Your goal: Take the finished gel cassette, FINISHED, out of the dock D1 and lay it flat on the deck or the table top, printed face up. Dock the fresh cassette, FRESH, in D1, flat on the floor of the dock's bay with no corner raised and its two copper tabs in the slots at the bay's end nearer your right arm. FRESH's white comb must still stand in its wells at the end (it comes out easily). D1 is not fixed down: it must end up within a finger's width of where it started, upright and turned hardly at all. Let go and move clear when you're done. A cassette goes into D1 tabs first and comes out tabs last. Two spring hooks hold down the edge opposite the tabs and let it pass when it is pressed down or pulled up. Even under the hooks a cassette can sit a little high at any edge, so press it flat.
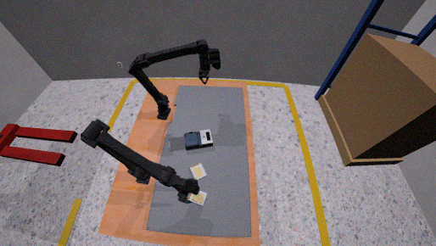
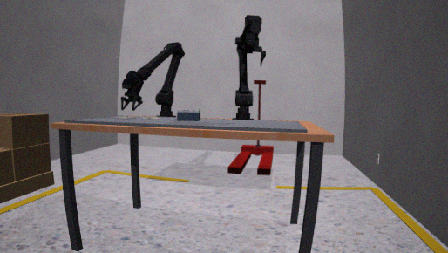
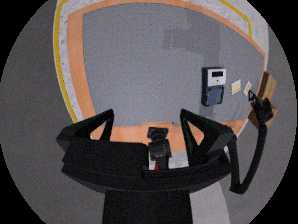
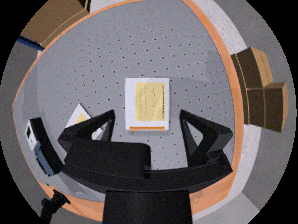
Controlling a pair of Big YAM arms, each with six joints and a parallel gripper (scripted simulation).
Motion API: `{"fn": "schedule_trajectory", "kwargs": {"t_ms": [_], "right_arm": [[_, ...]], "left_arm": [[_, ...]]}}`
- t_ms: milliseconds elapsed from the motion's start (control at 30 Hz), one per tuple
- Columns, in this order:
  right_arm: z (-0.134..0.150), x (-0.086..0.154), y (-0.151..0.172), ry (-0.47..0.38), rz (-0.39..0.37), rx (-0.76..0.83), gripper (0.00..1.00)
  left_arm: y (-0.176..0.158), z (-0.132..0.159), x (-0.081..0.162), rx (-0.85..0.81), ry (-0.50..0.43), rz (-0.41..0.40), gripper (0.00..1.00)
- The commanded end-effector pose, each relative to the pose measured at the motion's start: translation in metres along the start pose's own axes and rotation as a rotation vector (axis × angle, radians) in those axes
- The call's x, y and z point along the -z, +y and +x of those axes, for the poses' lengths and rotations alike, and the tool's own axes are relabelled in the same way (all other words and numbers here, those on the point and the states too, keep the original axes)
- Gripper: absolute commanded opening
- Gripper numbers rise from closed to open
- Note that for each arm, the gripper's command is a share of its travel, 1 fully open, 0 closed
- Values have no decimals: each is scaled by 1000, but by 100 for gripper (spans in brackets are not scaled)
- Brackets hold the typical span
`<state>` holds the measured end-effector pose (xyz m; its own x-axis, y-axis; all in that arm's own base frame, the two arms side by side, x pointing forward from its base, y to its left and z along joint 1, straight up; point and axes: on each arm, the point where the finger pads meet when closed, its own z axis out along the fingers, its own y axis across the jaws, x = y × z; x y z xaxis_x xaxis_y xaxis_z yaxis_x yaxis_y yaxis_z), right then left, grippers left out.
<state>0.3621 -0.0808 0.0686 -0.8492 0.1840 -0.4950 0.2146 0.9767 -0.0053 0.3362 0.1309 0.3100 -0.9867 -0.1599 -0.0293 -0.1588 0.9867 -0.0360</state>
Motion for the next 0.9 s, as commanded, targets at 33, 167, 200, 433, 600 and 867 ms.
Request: {"fn": "schedule_trajectory", "kwargs": {"t_ms": [33,167,200,433,600,867], "right_arm": [[0,10,1,-2,0,0,98],[0,17,1,-2,0,0,98],[0,17,1,-2,0,0,98],[0,17,1,-2,0,0,98],[-10,34,3,114,-18,63,98],[-29,69,7,346,-54,189,98]], "left_arm": [[1,-6,20,-10,-40,-5,100],[1,-6,20,-10,-40,-5,100],[1,-6,20,-10,-40,-5,100],[1,-6,20,-10,-40,-5,100],[1,-6,20,-10,-40,-5,100],[1,-6,20,-10,-40,-5,100]]}}
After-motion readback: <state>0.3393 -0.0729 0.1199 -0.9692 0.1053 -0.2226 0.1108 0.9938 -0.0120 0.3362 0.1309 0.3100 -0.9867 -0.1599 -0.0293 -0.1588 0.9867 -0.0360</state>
